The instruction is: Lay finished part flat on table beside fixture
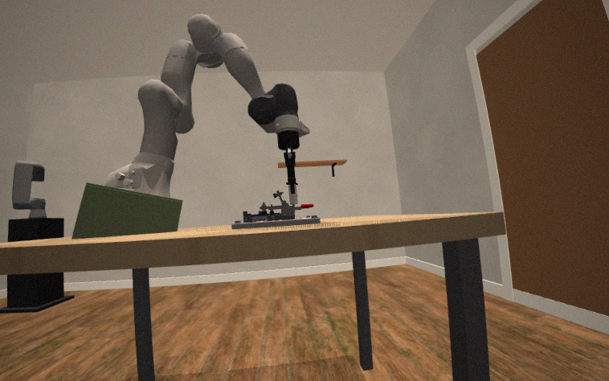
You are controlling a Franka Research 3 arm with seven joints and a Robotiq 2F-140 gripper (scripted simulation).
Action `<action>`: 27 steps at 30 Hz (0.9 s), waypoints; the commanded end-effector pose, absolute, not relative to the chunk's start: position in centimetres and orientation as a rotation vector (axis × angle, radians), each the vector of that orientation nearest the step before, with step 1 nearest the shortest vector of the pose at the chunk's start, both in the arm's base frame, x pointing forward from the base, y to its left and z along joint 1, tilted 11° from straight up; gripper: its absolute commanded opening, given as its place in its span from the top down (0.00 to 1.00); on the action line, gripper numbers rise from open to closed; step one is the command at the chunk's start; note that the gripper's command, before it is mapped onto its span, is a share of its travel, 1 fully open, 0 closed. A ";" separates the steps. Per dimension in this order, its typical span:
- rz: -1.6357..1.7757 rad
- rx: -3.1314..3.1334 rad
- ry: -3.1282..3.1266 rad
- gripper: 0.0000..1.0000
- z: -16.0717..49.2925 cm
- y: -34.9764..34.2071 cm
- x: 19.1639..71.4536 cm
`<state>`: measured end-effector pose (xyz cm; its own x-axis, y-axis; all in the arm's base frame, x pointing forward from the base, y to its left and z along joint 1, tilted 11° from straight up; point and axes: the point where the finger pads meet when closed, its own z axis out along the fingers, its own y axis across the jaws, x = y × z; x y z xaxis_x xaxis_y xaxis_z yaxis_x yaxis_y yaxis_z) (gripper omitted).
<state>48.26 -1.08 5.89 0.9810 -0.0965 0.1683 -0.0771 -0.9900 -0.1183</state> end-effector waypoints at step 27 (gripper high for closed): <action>-0.235 -3.014 0.122 1.00 5.4 -0.8 47.0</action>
<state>47.87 -1.06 5.90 0.9807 -0.0970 0.1697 -0.0774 -0.9900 -0.1183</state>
